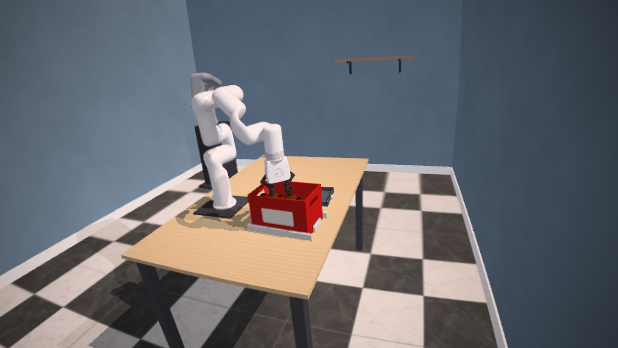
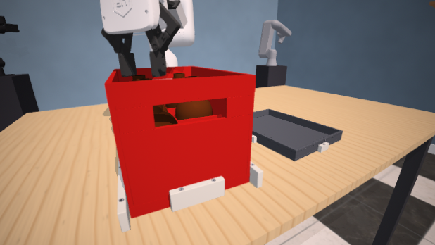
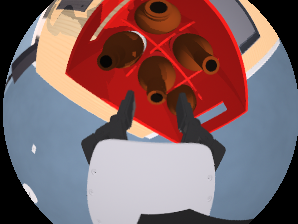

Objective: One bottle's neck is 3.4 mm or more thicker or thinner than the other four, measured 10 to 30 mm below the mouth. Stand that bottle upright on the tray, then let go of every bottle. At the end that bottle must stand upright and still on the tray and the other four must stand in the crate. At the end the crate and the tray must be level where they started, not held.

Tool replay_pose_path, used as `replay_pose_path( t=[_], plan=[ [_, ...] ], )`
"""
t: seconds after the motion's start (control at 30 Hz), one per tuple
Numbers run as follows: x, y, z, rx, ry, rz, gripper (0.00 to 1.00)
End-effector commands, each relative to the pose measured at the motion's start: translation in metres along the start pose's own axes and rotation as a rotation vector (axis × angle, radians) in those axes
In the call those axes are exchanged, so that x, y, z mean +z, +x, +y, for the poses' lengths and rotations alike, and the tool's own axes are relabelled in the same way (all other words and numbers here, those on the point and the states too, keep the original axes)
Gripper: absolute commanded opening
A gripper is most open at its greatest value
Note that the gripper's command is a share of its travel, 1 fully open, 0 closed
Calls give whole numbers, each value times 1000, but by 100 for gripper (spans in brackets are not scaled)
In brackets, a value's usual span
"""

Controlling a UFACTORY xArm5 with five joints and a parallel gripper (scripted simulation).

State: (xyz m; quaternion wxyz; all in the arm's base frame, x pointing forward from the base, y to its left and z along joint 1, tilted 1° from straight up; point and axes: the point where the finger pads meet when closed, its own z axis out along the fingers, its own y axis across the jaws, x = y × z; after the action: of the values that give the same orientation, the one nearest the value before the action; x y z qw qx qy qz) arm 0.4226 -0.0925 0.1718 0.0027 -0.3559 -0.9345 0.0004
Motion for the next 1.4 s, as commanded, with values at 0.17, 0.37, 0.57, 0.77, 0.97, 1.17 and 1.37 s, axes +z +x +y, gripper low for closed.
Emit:
replay_pose_path(
  t=[0.17, 0.37, 0.57, 0.77, 0.97, 1.17, 1.37],
  plan=[
    [-29, -1, 1, 0, -3, -5, 65],
    [-41, -1, 1, 0, -3, -5, 65],
    [-54, 0, 2, 0, -3, -5, 65],
    [-58, 0, 2, 0, -3, -5, 65],
    [-59, 0, 2, 0, -3, -5, 0],
    [-59, 0, 2, 0, -3, -5, 0],
    [-59, 0, 2, 0, -3, -5, 0]
  ],
)
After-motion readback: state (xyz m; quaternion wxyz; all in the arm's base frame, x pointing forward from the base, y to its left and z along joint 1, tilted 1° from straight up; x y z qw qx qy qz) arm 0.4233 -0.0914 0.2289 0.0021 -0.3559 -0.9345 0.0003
